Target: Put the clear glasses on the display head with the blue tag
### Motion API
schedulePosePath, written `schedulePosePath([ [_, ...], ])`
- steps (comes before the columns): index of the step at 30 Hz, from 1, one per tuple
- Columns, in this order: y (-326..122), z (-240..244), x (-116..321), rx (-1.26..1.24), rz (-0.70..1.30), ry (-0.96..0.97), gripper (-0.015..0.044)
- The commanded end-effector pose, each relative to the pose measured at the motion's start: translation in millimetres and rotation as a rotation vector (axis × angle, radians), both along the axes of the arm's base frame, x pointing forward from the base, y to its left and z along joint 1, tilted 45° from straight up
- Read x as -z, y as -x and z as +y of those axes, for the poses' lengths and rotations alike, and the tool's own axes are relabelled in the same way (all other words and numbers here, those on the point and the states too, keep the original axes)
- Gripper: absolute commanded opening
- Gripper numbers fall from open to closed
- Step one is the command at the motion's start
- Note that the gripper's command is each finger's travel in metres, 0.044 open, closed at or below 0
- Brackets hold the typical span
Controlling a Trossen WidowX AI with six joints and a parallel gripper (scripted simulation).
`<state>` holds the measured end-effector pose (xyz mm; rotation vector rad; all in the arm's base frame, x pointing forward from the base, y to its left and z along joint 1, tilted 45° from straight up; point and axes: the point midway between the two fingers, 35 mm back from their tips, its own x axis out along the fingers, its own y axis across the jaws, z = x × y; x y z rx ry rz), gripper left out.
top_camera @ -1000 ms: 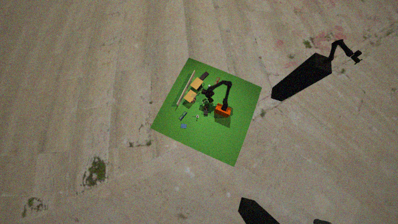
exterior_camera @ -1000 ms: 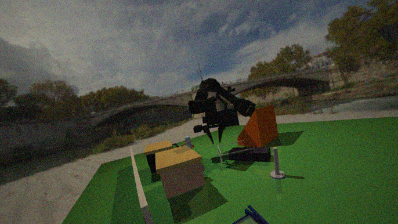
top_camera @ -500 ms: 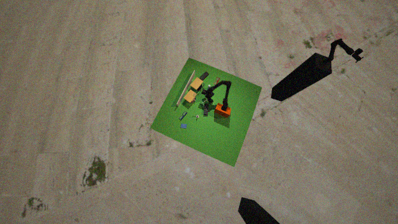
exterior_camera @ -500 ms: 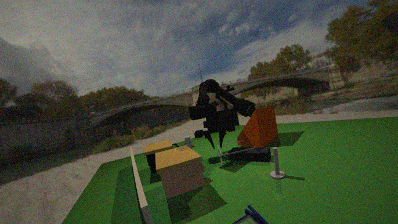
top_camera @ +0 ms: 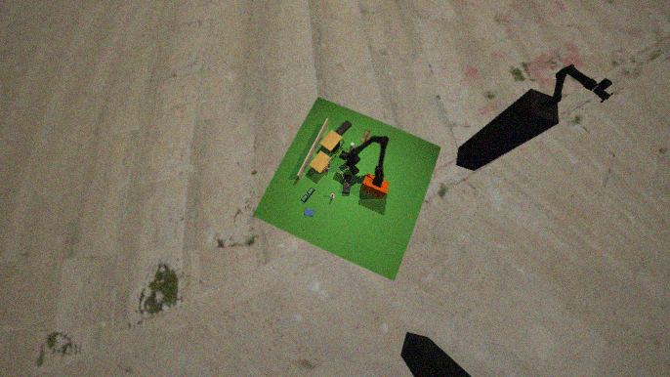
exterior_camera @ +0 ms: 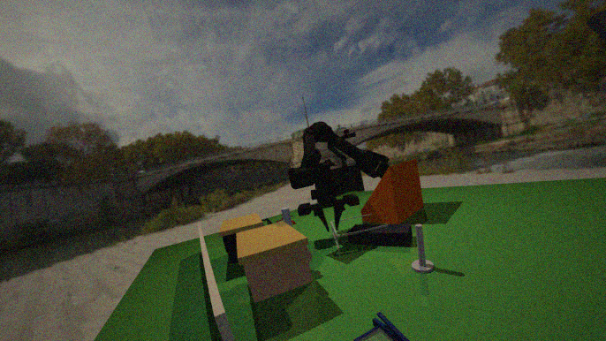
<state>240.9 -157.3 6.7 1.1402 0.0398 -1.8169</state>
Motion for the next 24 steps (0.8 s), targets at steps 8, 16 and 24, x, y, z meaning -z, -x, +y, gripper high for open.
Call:
schedulePosePath([
  [8,0,0,0,0.001,-0.001,0.000,0.0000],
  [16,-4,10,-9,0.000,-0.001,-0.004,0.0000],
  [24,-12,43,-40,-0.001,0.003,-0.009,0.0000],
])
